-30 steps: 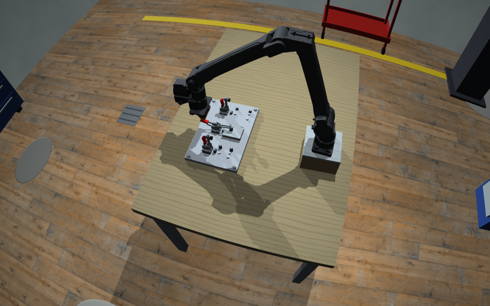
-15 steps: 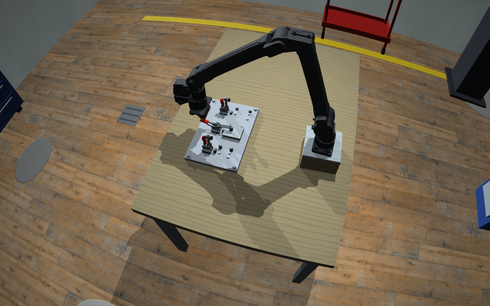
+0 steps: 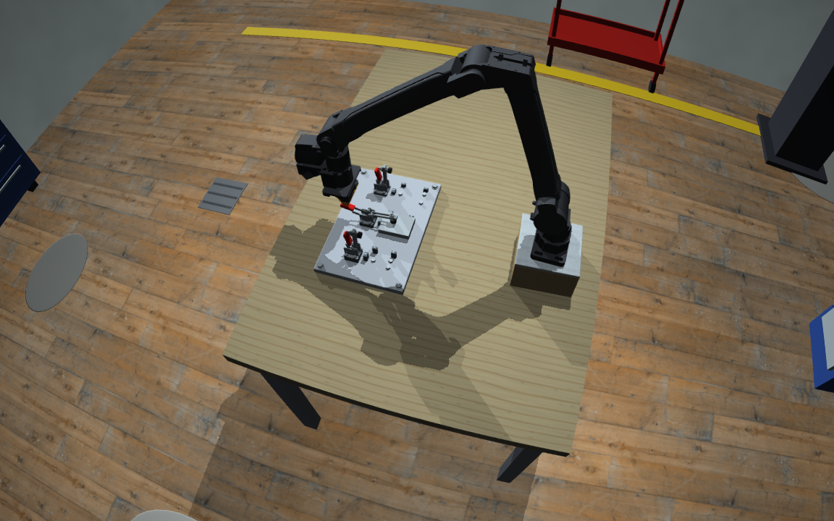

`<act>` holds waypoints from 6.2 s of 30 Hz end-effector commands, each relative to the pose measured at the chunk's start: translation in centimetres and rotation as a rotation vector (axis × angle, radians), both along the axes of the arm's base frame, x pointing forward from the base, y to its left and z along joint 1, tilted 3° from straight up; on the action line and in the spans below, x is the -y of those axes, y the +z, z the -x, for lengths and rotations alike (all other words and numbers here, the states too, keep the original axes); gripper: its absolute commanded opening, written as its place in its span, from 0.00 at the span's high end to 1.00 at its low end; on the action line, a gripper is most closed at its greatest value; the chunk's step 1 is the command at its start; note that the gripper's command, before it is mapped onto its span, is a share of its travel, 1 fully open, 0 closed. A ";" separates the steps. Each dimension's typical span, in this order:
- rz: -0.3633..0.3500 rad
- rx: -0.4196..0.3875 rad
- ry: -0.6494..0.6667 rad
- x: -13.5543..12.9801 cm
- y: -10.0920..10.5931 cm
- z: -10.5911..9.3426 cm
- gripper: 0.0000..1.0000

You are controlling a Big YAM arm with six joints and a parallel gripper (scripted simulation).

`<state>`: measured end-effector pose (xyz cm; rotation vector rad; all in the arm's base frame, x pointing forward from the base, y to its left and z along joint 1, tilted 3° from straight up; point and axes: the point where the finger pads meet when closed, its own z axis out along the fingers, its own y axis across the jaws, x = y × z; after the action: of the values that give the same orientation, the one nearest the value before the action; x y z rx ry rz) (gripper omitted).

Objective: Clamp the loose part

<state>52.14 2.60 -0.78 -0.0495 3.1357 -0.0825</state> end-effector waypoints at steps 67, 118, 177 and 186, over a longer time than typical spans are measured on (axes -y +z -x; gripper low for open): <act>0.002 0.017 -0.007 -0.3 -0.2 -0.6 1.00; 0.002 0.019 -0.007 -0.2 -0.4 -0.7 1.00; 0.003 0.000 -0.007 -0.1 -1.6 -0.2 1.00; 0.003 0.000 -0.007 -0.1 -1.6 -0.2 1.00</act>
<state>52.21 2.60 -1.64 -0.0493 3.1329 -0.0822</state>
